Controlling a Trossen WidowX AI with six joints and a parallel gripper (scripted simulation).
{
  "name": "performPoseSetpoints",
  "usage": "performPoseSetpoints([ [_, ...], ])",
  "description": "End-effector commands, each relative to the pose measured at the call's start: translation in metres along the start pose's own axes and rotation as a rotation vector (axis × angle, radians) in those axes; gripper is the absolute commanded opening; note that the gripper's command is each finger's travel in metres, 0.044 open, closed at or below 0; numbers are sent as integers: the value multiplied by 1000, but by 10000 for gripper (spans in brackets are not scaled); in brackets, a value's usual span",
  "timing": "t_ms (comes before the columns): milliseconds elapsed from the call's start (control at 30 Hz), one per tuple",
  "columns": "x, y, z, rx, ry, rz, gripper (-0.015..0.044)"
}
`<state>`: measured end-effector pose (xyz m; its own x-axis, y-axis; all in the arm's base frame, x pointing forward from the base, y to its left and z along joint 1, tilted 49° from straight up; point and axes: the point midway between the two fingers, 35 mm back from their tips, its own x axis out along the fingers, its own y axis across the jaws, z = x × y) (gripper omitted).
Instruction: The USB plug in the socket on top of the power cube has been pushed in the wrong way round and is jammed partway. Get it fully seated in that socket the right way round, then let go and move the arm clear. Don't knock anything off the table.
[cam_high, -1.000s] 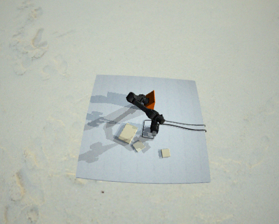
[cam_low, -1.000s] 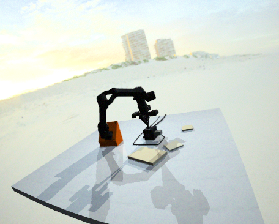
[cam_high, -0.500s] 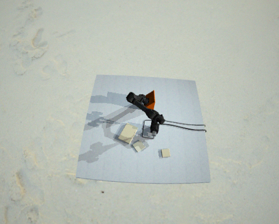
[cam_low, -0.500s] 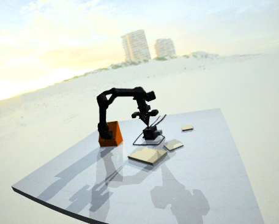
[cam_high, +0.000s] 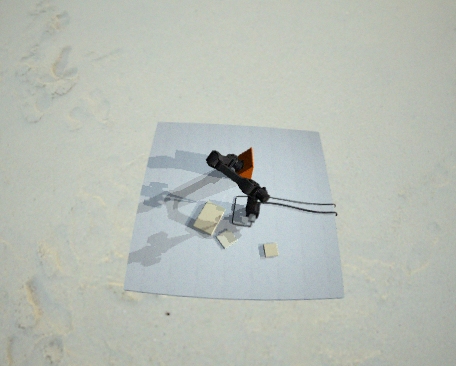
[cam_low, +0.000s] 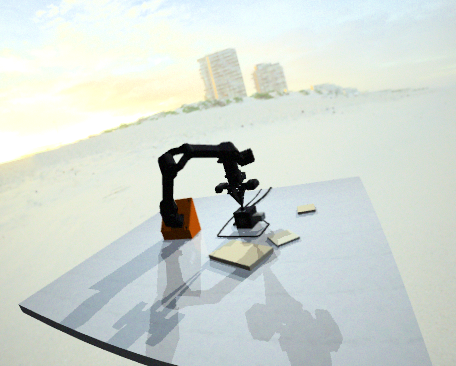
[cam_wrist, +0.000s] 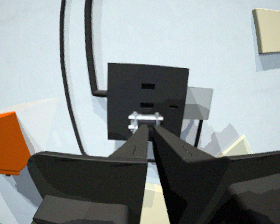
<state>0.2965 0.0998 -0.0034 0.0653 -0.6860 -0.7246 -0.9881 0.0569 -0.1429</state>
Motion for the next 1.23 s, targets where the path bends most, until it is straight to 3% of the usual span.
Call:
performPoseSetpoints([
  [0, 2, -1, -2, -1, 4, 3, 0],
  [67, 2, -1, -2, -1, 4, 3, 0],
  [200, 0, 0, 0, 0, -1, 0, 95],
  [1200, -12, 0, 1, 0, 0, 1, 95],
])
